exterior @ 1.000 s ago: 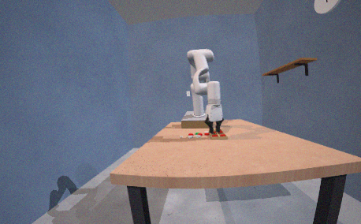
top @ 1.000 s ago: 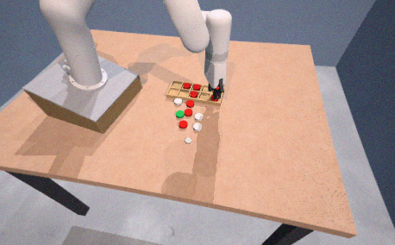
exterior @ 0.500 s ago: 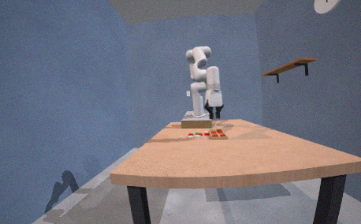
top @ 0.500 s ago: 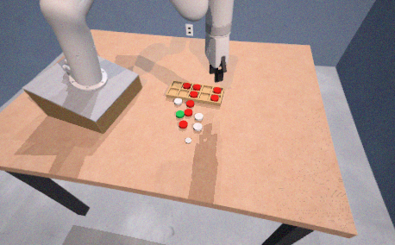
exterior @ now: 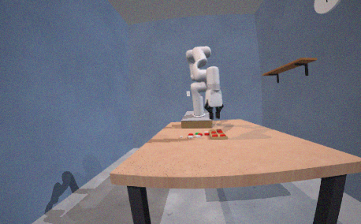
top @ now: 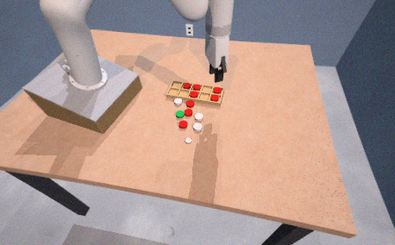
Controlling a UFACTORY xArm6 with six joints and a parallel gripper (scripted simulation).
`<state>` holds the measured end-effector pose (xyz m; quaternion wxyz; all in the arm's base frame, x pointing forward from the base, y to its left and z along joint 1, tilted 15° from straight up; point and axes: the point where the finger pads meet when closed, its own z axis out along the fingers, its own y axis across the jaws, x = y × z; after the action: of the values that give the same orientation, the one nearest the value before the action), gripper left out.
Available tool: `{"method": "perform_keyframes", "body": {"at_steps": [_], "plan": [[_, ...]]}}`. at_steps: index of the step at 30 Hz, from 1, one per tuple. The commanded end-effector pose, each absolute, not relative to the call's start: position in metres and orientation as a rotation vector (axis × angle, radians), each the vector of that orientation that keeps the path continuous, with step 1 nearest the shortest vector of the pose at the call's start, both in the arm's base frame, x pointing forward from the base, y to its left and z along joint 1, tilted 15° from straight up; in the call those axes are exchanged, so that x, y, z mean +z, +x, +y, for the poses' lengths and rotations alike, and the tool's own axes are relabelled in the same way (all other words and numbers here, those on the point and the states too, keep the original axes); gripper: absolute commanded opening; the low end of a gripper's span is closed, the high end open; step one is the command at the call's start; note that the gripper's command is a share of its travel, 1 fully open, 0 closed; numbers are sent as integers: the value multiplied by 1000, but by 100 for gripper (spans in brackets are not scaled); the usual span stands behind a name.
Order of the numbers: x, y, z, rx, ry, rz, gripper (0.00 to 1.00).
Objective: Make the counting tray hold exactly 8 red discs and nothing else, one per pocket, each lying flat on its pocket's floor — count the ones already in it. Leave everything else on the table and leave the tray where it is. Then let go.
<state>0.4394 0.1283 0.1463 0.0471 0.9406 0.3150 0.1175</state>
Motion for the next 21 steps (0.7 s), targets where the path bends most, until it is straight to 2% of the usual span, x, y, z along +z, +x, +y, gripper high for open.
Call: {"method": "perform_keyframes", "body": {"at_steps": [1, 14, 18, 21], "plan": [[148, 440, 128, 361, 2869, 961, 47], [147, 440, 126, 363, 2880, 935, 47], [145, 436, 112, 368, 2934, 797, 47], [137, 423, 68, 382, 3066, 318, 47]]}}
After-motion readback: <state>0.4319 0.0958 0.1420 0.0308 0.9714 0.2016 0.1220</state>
